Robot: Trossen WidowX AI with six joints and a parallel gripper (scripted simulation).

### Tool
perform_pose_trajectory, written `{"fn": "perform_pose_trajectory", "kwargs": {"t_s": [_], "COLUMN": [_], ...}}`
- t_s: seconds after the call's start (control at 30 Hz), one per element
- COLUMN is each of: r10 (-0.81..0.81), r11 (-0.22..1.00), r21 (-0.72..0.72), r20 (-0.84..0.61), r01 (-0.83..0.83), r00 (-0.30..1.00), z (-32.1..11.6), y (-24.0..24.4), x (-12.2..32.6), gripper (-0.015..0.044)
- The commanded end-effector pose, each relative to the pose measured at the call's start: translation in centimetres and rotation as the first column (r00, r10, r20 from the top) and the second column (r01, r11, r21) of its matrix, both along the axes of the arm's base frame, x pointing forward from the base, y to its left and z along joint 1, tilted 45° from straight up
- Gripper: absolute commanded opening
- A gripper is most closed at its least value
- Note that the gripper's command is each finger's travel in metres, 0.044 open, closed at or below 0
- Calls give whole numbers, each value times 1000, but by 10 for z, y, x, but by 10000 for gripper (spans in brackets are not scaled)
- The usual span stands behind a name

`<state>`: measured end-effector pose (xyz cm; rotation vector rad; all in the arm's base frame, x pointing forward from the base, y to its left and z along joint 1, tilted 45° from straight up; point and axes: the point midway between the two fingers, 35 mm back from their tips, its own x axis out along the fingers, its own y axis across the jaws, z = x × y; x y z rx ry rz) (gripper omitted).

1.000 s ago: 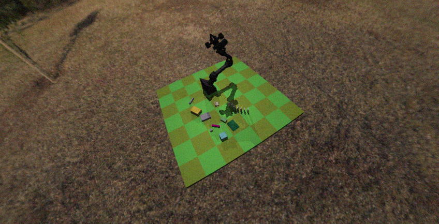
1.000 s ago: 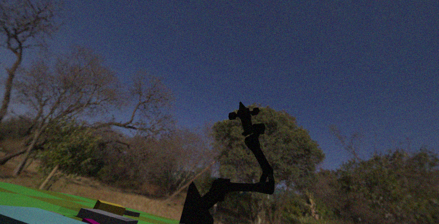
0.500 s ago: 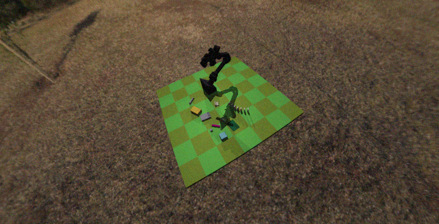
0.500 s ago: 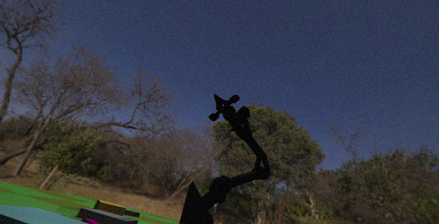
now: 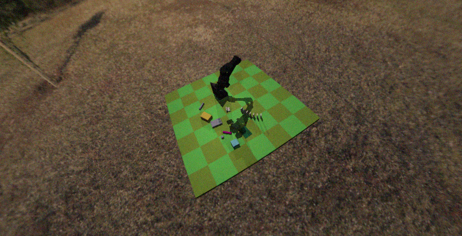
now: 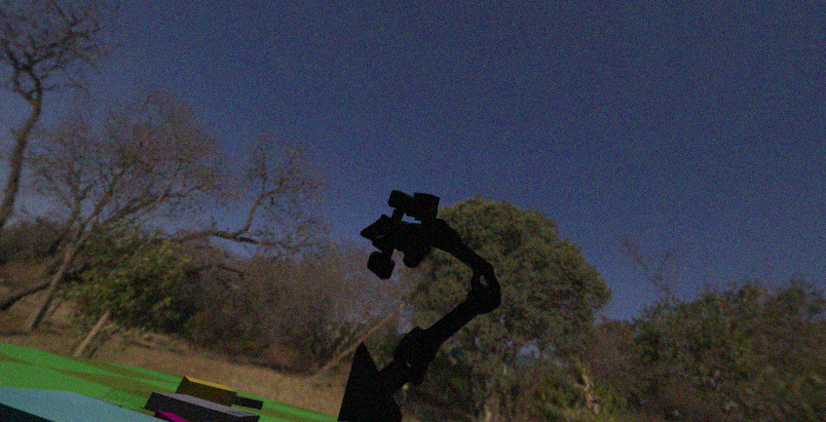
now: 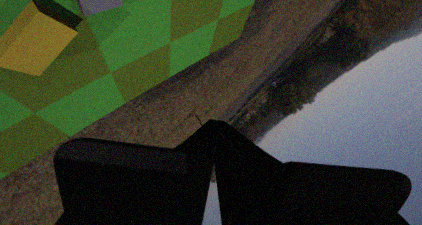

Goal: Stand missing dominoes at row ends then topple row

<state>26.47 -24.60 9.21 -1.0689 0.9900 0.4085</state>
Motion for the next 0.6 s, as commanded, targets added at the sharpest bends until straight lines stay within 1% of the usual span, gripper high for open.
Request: {"fn": "perform_pose_trajectory", "kwargs": {"t_s": [0.0, 0.17, 0.27, 0.37, 0.43, 0.57], "r10": [104, 262, 361, 451, 486, 490], "r11": [982, 881, 776, 650, 594, 587], "r21": [169, 443, 609, 750, 799, 805], "r20": [-71, -163, -211, -251, -267, -269], "r01": [-91, -167, -167, -122, -91, -86], "r00": [992, 951, 908, 856, 832, 829], "z": [-33, -72, -89, -98, -100, -100], "y": [40, 106, 150, 191, 207, 209], "x": [4, -2, -12, -27, -34, -35], "gripper": [0, 0, 0, 0, 0, 0]}}
